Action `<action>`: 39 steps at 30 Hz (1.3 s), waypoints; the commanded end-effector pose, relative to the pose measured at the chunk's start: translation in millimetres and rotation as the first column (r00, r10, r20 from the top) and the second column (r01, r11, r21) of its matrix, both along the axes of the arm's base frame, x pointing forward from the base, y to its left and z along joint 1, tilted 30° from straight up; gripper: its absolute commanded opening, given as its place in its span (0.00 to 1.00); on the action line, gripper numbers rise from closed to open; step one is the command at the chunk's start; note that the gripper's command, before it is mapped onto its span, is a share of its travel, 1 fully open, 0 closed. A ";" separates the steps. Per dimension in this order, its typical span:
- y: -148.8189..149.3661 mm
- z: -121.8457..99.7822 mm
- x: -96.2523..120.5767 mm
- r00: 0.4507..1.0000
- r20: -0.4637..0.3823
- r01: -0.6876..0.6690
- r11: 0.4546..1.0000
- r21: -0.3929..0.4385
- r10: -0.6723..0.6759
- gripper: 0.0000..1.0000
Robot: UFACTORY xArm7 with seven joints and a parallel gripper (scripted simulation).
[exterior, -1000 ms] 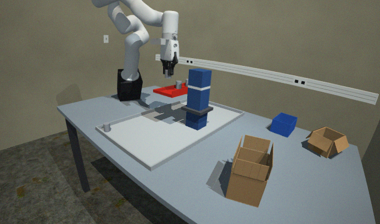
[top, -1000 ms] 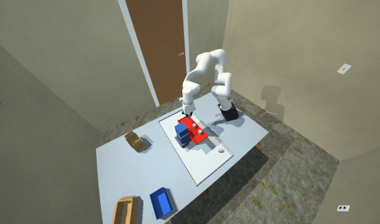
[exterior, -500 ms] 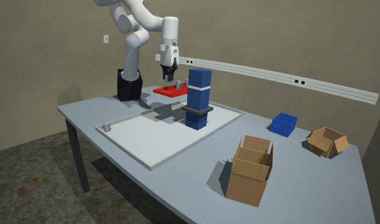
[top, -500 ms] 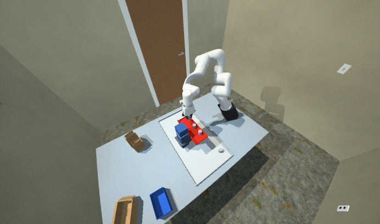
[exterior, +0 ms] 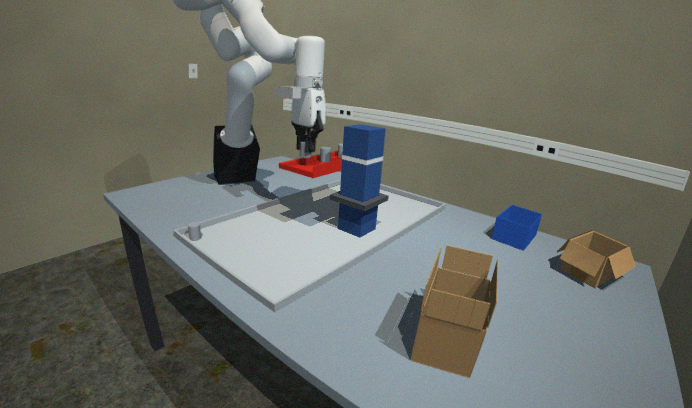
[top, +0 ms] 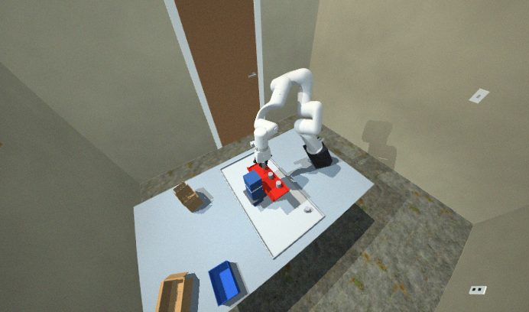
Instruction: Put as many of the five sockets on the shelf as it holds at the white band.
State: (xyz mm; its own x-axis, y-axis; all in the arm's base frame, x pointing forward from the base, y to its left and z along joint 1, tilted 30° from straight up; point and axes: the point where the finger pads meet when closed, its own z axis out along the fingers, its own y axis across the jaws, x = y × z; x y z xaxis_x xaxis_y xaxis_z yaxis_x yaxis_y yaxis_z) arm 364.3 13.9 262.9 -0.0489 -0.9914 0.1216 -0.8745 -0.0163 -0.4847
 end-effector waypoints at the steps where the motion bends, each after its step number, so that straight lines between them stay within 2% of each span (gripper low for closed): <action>1: 0.0 -0.5 2.9 1.000 0.005 -0.001 1.000 0.001 0.001 0.00; 39: -1.1 -7.6 7.6 1.000 0.005 -0.001 1.000 0.001 0.001 0.00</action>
State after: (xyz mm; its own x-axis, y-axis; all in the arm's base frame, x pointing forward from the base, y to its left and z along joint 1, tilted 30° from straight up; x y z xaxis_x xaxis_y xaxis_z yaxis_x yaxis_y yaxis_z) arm 371.1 12.5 253.8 -0.0490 -0.9914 0.1212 -0.8737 -0.0163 -0.4862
